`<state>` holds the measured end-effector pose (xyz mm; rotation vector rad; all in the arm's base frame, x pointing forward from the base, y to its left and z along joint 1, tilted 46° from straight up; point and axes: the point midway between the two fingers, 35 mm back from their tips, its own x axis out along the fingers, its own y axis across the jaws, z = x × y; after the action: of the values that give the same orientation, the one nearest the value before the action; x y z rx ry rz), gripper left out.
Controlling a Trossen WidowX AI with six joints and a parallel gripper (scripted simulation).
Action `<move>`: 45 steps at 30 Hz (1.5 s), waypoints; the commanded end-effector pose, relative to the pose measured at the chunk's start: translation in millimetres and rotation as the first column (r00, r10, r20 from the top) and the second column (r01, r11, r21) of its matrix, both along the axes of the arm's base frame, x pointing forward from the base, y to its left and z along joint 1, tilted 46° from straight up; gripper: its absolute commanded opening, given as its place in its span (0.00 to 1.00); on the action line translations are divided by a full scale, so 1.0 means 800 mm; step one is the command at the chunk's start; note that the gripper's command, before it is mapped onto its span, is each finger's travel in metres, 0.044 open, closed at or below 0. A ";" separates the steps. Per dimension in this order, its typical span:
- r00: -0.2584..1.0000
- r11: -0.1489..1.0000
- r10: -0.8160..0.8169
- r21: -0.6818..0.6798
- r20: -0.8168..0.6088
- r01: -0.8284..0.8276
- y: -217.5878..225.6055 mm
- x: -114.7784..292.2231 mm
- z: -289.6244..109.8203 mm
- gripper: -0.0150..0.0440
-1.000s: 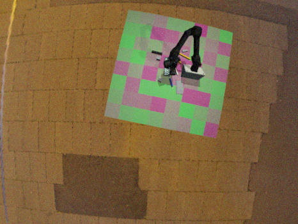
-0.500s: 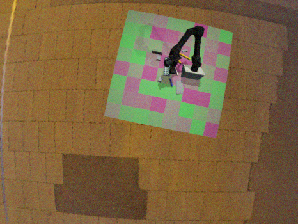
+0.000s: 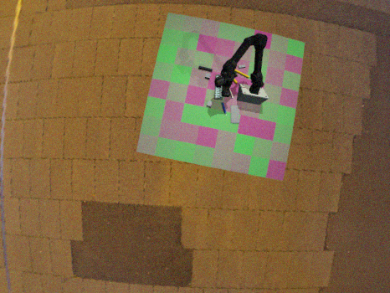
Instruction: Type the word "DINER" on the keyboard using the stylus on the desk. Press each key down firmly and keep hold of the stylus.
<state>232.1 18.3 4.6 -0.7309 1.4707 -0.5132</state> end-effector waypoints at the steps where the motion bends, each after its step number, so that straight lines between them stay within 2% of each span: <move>1: 0.998 0.999 0.038 0.013 -0.048 -0.037 0.002 -0.001 -0.006 0.43; 3: 0.972 0.988 0.150 0.060 -0.178 -0.142 0.009 -0.005 -0.021 0.51; 6: 0.866 0.936 0.350 0.174 -0.358 -0.306 0.021 -0.011 -0.045 0.51; 11: 0.539 0.746 0.665 0.423 -0.517 -0.514 0.042 -0.023 -0.084 0.51; 16: 0.098 0.435 0.874 0.675 -0.476 -0.596 0.064 -0.036 -0.120 0.51; 19: -0.179 0.208 0.912 0.792 -0.369 -0.573 0.077 -0.044 -0.139 0.51; 21: -0.294 0.107 0.904 0.830 -0.309 -0.547 0.083 -0.048 -0.147 0.51; 45: -0.308 0.094 0.902 0.834 -0.302 -0.543 0.075 -0.048 -0.154 0.51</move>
<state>197.4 81.8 -115.9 -1.5982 1.3800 1.5406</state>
